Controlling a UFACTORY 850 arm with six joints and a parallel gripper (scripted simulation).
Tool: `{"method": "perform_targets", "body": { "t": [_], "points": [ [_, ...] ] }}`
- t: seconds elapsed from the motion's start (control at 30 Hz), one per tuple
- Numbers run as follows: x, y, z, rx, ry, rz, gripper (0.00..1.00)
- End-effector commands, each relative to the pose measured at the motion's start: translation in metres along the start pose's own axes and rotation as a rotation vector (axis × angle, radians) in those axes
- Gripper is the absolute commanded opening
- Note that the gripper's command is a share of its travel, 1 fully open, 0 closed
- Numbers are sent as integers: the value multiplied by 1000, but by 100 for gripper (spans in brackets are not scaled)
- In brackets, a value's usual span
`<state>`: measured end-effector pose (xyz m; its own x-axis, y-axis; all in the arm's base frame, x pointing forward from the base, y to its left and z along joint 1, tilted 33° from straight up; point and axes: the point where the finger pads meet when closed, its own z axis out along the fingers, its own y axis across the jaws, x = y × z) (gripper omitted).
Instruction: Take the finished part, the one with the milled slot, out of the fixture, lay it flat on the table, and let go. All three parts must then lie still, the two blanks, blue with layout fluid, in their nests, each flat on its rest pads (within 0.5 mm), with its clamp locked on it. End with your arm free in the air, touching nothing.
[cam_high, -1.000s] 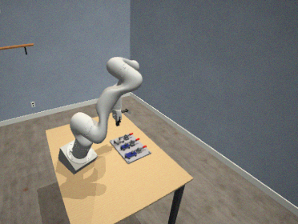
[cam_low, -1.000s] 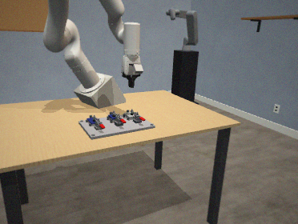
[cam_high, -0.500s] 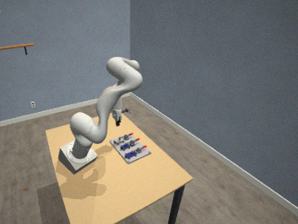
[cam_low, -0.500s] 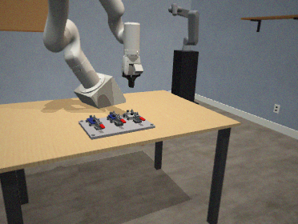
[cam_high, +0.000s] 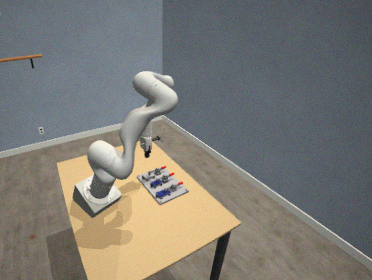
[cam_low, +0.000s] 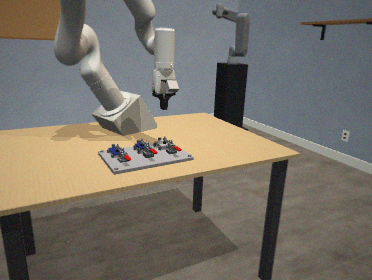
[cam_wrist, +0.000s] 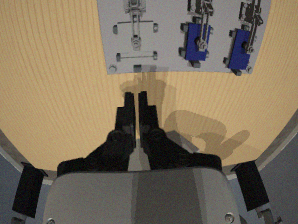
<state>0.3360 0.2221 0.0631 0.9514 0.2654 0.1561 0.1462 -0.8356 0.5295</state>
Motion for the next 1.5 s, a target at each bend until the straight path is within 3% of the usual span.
{"method": "perform_targets", "body": {
  "t": [0.0,1.37,1.4,1.47],
  "points": [
    [1,0,-1,1,1,0,100],
    [1,0,-1,1,1,0,100],
    [1,0,-1,1,1,0,47],
    [1,0,-1,1,1,0,47]
  ]
}}
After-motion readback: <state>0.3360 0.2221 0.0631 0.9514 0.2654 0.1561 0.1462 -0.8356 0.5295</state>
